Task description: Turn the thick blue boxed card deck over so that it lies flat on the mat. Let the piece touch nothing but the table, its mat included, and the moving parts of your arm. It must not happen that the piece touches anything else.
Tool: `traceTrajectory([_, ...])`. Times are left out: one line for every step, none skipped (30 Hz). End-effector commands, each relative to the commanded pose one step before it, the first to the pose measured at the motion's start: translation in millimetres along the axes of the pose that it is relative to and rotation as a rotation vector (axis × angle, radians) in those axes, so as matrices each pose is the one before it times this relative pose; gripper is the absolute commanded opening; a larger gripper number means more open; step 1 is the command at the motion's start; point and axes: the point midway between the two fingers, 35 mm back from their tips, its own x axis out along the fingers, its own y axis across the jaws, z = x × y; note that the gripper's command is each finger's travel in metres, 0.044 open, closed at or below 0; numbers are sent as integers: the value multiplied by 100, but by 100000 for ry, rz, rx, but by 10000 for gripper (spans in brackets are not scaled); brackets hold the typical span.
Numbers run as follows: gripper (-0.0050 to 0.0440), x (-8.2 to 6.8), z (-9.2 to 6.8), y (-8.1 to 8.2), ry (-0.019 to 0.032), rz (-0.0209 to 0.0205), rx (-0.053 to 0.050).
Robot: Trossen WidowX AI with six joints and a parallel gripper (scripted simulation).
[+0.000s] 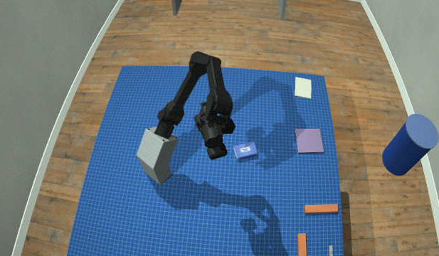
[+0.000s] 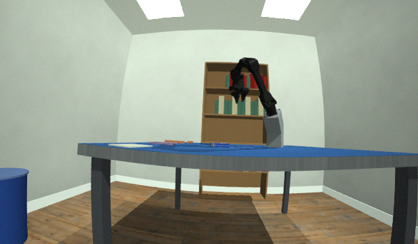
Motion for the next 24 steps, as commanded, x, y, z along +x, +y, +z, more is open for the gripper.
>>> traceTrajectory([400, -293, 162, -87, 156, -1284, -803])
traceTrajectory([400, 0, 0, 0, 0, 0, 0])
traceTrajectory([400, 0, 0, 0, 0, 0, 0])
traceTrajectory([400, 0, 0, 0, 0, 0, 0])
traceTrajectory([400, 0, 0, 0, 0, 0, 0])
traceTrajectory([400, 0, 0, 0, 0, 0, 0])
traceTrajectory([400, 0, 0, 0, 0, 0, 0])
traceTrajectory([400, 0, 0, 0, 0, 0, 0])
traceTrajectory([400, 0, 0, 0, 0, 0, 0])
traceTrajectory([400, 0, 0, 0, 0, 0, 0])
traceTrajectory([400, 0, 0, 0, 0, 0, 0])
traceTrajectory([400, 0, 0, 0, 0, 0, 0])
traceTrajectory([400, 0, 0, 0, 0, 0, 0])
traceTrajectory([400, 0, 0, 0, 0, 0, 0])
traceTrajectory([400, 0, 0, 0, 0, 0, 0])
traceTrajectory([400, 0, 0, 0, 0, 0, 0])
traceTrajectory([400, 0, 0, 0, 0, 0, 0])
traceTrajectory([440, 5, 2, 0, 8, 5, 11])
traceTrajectory([440, 31, 17, -2, 54, 33, 72])
traceTrajectory([440, 81, 43, -5, 142, 85, 172])
traceTrajectory([440, 105, 34, 3, 156, 108, 37])
traceTrajectory([440, 146, 34, 17, 195, 175, 201])
traceTrajectory([440, 193, 57, 12, 288, 188, 244])
traceTrajectory([440, 161, 135, -65, 433, -139, 52])
